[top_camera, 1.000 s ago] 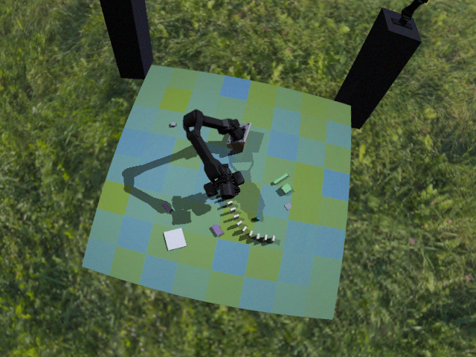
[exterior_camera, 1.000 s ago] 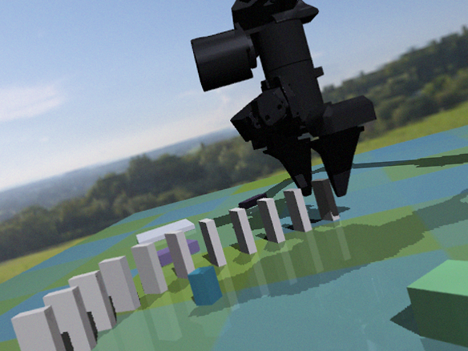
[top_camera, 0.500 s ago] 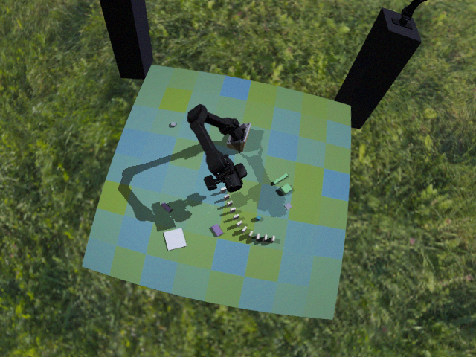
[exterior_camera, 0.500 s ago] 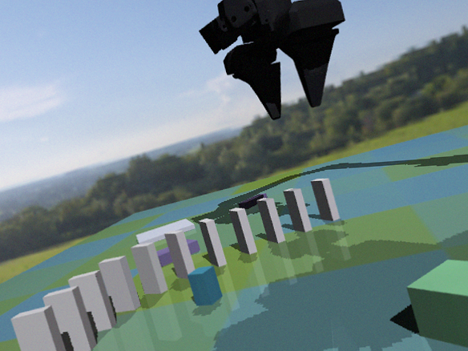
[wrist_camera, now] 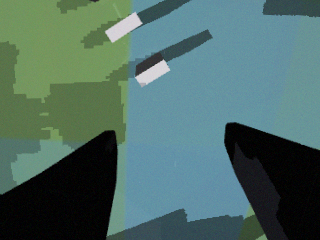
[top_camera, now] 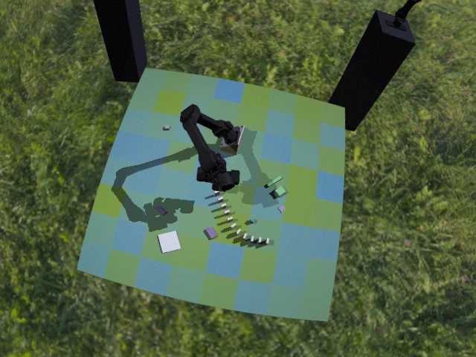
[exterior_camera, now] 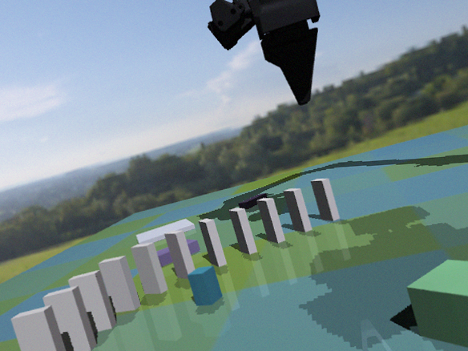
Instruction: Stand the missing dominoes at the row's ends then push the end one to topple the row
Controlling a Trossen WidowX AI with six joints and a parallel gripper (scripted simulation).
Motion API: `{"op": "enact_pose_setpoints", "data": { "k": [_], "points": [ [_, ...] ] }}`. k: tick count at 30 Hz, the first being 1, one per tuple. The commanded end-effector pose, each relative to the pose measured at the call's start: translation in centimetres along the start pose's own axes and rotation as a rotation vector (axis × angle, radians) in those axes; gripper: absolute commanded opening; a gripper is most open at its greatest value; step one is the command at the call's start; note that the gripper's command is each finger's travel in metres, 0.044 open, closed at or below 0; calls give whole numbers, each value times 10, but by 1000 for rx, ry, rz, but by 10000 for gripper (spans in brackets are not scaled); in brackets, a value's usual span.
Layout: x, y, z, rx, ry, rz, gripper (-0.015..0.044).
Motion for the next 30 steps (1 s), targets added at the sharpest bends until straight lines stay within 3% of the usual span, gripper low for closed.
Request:
{"op": "enact_pose_setpoints", "data": {
  "k": [1, 6, 30],
  "points": [
    [-13, 25, -10, -8, 594, 2, 125],
    [-24, 43, -16, -11, 1045, -1, 0],
    [-25, 44, -17, -11, 1062, -1, 0]
  ]
}}
Point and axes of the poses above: the point midway between the two fingers, 35 mm back from their tips, its own y axis out along the fingers, its own z axis across the jaws, x = y × z, the point moved 3 cm from there along -y, back along the fingers, and after that the axes turned 10 degrees about y, right-handed, at the moved point
